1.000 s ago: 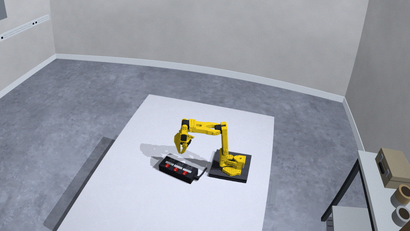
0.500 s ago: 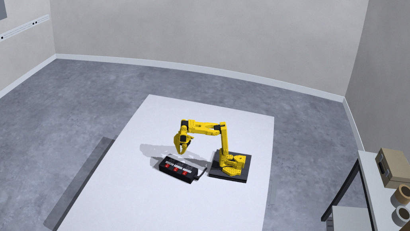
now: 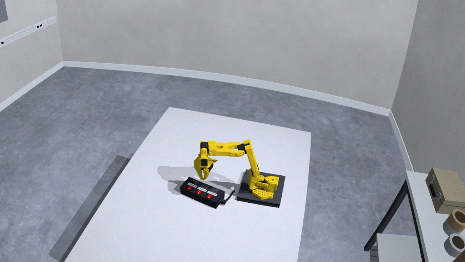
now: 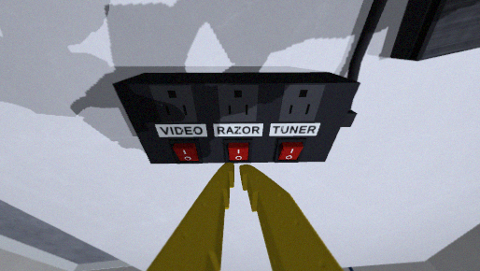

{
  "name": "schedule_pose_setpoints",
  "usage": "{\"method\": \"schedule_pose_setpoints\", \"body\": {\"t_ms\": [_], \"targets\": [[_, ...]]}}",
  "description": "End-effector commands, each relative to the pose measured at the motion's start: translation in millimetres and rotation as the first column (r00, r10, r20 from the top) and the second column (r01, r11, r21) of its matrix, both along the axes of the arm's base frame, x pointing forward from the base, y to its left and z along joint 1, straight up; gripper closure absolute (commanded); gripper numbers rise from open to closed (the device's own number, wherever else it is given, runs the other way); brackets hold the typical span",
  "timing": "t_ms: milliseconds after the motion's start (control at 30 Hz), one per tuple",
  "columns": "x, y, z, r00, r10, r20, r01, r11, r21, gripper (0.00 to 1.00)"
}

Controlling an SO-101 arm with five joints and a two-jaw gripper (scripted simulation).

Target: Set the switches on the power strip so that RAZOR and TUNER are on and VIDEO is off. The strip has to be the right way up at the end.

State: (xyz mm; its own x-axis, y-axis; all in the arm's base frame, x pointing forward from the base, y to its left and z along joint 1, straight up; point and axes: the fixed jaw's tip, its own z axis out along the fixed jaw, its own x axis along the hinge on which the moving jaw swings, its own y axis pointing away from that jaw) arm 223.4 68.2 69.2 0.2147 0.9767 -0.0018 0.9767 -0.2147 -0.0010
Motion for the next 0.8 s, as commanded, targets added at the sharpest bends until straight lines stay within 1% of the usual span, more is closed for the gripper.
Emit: {"method": "schedule_pose_setpoints", "body": {"t_ms": [0, 167, 767], "targets": [[1.3, 4.8, -4.9, 1.000, -0.001, -0.017, 0.001, 1.000, -0.005, 1.00], [1.7, 6.3, -7.3, 1.000, -0.001, -0.024, 0.001, 1.000, -0.007, 1.00], [1.7, 6.3, -7.4, 1.000, -0.001, -0.024, 0.001, 1.000, -0.008, 1.00]]}}
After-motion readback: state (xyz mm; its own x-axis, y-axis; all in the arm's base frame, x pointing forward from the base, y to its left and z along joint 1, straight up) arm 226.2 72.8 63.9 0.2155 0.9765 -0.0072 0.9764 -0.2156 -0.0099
